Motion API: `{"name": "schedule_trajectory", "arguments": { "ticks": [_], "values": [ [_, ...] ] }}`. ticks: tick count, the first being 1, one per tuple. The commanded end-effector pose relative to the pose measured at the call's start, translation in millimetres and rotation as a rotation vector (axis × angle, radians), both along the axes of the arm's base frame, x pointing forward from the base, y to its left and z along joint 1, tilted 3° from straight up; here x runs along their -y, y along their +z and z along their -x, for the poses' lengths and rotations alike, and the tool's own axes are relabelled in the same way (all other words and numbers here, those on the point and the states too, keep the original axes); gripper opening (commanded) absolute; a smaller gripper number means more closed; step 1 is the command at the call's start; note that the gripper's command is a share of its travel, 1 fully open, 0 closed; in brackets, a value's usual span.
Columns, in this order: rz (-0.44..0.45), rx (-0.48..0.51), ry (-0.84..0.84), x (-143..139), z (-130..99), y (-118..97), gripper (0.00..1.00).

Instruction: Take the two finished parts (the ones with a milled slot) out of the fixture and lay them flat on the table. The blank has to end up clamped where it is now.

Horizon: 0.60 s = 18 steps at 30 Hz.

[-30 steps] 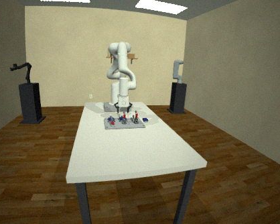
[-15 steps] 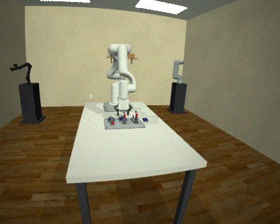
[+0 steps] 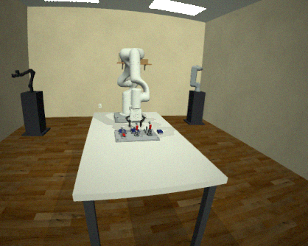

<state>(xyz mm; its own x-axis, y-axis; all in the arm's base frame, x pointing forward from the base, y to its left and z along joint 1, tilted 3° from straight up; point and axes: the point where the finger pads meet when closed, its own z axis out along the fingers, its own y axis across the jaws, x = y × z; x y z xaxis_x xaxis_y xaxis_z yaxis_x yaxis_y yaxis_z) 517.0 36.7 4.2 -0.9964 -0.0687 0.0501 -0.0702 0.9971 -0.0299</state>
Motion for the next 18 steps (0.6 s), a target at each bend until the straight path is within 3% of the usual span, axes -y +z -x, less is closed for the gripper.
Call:
{"name": "schedule_trajectory", "arguments": {
  "ticks": [1, 18],
  "values": [
    [0.0, 0.002, 0.0, -0.1, -0.9, 0.6, 1.0],
    [0.0, 0.002, 0.0, 0.2, -0.7, -9.5, 1.0]
  ]
}}
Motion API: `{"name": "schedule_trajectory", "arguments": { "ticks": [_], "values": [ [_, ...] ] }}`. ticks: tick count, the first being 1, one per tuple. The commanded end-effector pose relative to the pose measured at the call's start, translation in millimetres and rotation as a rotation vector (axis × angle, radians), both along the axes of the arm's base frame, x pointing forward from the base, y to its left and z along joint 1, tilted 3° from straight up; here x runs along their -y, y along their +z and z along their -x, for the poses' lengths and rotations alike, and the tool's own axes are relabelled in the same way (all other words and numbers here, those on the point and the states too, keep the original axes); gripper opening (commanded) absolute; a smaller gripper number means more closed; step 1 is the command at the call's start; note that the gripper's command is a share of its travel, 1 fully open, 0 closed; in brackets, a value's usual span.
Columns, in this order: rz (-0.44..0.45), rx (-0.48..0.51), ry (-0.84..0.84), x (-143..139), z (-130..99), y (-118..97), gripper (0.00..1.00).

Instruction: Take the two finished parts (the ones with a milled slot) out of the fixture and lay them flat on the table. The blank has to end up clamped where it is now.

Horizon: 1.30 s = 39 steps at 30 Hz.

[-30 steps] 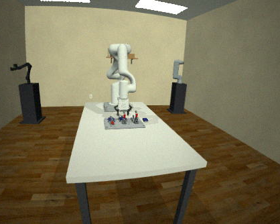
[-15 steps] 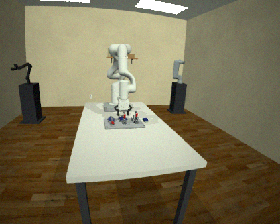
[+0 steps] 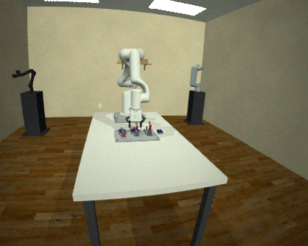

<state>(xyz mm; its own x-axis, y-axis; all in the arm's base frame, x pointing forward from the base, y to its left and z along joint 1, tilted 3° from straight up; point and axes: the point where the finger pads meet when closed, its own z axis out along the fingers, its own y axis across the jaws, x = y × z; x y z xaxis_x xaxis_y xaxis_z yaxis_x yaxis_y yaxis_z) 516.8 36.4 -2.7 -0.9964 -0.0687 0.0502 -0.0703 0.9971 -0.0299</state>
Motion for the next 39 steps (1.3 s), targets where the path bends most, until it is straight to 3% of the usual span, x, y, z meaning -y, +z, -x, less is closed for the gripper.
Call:
{"name": "schedule_trajectory", "arguments": {
  "ticks": [1, 17, 39],
  "values": [
    [0.0, 0.002, 0.0, 0.0, -0.9, -2.6, 1.0],
    [0.0, 0.002, 0.0, 0.5, -0.6, -20.5, 1.0],
    [0.0, 0.002, 0.0, 0.7, -0.5, -24.3, 1.0]
  ]
}}
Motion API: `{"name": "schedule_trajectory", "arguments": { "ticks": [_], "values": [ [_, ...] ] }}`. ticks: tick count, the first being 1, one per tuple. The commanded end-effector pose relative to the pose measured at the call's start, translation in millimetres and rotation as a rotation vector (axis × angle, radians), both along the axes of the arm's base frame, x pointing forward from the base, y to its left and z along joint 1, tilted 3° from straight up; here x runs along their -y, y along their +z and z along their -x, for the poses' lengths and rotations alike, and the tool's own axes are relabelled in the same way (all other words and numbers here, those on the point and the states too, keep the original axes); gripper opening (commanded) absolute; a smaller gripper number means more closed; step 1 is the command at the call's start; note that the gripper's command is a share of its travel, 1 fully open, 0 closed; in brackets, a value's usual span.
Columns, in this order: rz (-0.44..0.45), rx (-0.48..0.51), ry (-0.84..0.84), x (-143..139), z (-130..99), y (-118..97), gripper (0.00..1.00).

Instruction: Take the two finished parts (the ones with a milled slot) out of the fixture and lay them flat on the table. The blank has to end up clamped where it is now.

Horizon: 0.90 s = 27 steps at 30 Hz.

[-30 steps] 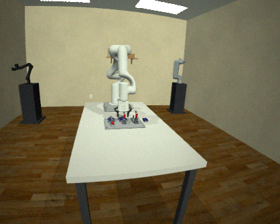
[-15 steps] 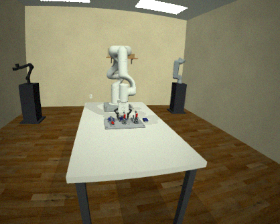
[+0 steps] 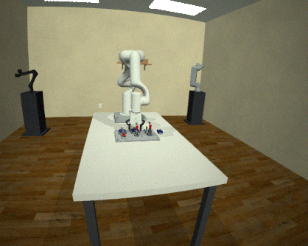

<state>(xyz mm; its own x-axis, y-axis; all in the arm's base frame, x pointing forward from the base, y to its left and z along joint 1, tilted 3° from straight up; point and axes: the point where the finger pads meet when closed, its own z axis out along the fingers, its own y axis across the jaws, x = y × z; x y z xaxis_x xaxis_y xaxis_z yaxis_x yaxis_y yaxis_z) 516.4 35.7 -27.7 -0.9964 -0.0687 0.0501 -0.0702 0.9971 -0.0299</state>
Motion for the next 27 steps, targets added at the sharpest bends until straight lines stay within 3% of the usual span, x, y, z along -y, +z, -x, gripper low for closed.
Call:
{"name": "schedule_trajectory", "arguments": {
  "ticks": [1, 4, 5, 27],
  "values": [
    [0.0, 0.002, 0.0, -0.1, -0.9, 0.7, 1.0],
    [0.0, 0.002, 0.0, -0.1, -0.9, 0.7, 1.0],
    [0.0, 0.002, 0.0, -0.1, -0.9, 0.7, 0.0],
    [0.0, 0.002, 0.0, -0.1, -0.9, 0.7, 0.0]
  ]
}}
